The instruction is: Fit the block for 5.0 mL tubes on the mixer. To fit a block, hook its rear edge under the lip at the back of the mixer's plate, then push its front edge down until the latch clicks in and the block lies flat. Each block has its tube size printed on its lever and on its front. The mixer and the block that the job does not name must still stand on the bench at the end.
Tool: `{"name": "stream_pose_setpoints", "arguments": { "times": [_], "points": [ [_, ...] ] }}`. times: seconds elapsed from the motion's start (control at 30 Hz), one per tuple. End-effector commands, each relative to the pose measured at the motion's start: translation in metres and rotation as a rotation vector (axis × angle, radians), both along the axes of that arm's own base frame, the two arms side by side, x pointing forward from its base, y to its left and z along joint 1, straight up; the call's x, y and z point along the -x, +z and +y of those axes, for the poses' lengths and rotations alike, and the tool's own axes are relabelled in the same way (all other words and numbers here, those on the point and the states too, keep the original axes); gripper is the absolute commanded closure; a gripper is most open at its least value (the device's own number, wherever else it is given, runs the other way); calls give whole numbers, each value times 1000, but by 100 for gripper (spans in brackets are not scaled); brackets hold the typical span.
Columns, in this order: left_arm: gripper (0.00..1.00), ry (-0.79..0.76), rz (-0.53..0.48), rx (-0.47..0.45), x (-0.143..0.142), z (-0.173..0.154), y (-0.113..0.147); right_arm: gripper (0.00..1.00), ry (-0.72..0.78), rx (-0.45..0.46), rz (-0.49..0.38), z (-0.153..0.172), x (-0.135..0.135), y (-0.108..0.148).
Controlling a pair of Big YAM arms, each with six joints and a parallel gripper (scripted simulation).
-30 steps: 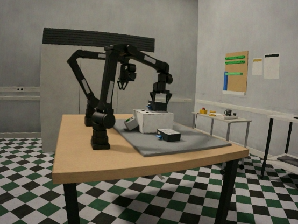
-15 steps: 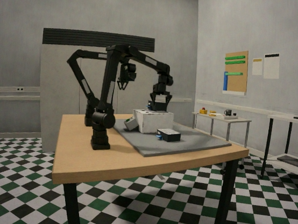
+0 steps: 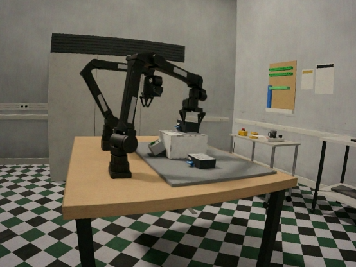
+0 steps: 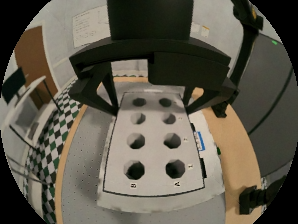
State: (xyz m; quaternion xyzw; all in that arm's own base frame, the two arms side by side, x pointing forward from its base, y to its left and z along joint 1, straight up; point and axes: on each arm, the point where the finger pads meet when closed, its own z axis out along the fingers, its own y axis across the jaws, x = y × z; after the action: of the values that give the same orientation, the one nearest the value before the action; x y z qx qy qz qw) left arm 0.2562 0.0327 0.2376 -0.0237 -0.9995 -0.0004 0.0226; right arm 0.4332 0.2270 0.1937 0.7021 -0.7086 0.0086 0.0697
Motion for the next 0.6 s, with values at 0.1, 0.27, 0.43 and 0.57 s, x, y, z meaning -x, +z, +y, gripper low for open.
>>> {"name": "stream_pose_setpoints", "arguments": {
  "times": [0.1, 0.27, 0.43, 0.57],
  "points": [
    [0, 9, -75, -7, -17, 3, 29, 0, -12, -53, -97, 10, -16, 49],
    [0, 9, -78, -7, -17, 3, 31, 0, -9, -40, -74, 12, -13, 35],
    [0, 9, -69, -6, -15, 3, 27, 0, -4, -20, -39, 12, -9, 21],
    [0, 9, -53, -4, -12, 2, 21, 0, -5, -16, -31, 14, -12, 27]
  ]
}}
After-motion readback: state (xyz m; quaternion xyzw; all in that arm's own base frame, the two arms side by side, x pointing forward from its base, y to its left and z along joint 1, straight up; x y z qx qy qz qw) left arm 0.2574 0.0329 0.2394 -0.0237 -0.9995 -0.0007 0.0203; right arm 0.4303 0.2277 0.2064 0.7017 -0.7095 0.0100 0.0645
